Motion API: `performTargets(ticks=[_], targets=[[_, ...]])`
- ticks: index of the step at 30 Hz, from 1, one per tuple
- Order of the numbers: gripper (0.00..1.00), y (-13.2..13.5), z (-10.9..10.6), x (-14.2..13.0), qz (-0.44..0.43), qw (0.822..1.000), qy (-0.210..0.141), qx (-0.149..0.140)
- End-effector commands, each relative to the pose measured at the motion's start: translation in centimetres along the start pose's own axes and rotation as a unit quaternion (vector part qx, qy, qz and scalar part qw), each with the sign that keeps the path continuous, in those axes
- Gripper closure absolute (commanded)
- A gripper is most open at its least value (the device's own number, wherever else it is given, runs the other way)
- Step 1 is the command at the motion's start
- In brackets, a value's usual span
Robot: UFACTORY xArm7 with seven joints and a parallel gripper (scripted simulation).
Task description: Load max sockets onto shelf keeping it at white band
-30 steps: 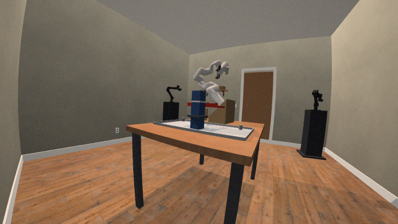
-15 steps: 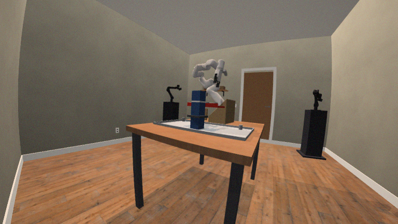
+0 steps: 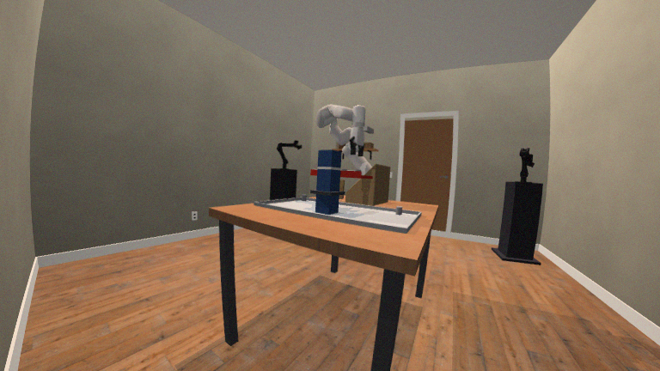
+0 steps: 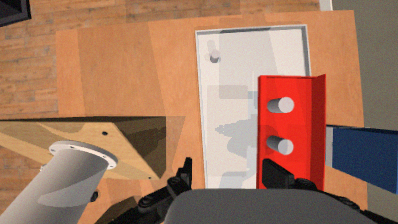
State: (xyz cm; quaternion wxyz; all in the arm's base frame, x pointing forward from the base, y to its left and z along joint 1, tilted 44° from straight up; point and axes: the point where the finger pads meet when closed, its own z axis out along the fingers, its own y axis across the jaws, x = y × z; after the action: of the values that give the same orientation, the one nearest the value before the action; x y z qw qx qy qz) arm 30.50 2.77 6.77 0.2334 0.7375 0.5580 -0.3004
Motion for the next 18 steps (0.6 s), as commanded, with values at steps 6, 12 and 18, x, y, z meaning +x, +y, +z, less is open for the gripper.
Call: performTargets(ticks=[6,12,18], targets=[[0.39,0.4,-0.2,1.0,0.0,1.0,0.003,0.0],[0.39,0.8,-0.6,6.8,-0.005,1.0,0.009,-0.003],[0.39,0.0,0.0,14.5,-0.008,1.0,0.012,-0.003]])
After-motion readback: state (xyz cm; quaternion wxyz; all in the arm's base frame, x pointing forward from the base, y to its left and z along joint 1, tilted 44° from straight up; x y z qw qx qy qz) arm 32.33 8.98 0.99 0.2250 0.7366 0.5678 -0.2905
